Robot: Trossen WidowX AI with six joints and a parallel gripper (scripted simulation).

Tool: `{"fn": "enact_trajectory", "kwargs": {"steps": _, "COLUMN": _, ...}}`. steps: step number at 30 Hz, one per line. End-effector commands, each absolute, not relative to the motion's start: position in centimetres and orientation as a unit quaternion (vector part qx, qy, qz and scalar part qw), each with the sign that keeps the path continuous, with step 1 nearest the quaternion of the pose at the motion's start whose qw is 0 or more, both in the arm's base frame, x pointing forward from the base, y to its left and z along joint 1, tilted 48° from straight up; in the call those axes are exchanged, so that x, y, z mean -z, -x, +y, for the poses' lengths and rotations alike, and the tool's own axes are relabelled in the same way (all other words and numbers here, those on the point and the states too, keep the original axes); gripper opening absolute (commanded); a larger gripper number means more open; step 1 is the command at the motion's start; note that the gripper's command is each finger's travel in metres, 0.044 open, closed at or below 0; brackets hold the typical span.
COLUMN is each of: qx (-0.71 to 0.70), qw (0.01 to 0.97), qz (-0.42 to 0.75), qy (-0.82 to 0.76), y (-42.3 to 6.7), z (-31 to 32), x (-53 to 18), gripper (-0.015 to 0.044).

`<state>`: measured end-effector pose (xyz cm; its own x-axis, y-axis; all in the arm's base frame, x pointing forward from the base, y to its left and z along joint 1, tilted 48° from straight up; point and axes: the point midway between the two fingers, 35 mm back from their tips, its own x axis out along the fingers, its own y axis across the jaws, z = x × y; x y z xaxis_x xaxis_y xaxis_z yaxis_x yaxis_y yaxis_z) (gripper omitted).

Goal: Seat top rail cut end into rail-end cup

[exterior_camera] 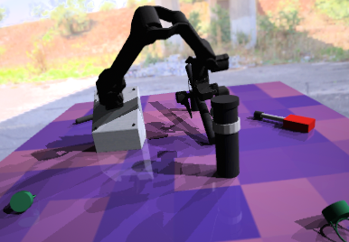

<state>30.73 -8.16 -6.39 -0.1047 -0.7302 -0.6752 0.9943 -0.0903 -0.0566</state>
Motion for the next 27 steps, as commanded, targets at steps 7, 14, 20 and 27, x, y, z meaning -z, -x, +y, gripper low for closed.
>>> {"fn": "enact_trajectory", "kwargs": {"steps": 7, "qx": 0.696, "qw": 0.621, "qz": 0.265, "qy": -0.245, "y": -30.3, "z": -9.5, "x": 7.6, "gripper": 0.0440}}
{"fn": "enact_trajectory", "kwargs": {"steps": 14, "qx": 0.696, "qw": 0.621, "qz": 0.265, "qy": -0.245, "y": -30.1, "z": -10.2, "x": 8.2, "gripper": 0.0440}}
{"fn": "enact_trajectory", "kwargs": {"steps": 20, "qx": 0.696, "qw": 0.621, "qz": 0.265, "qy": -0.245, "y": -30.1, "z": -10.2, "x": 8.2, "gripper": 0.0309}}
{"fn": "enact_trajectory", "kwargs": {"steps": 27, "qx": 0.696, "qw": 0.621, "qz": 0.265, "qy": -0.245, "y": -30.1, "z": -10.2, "x": 8.2, "gripper": 0.0203}}
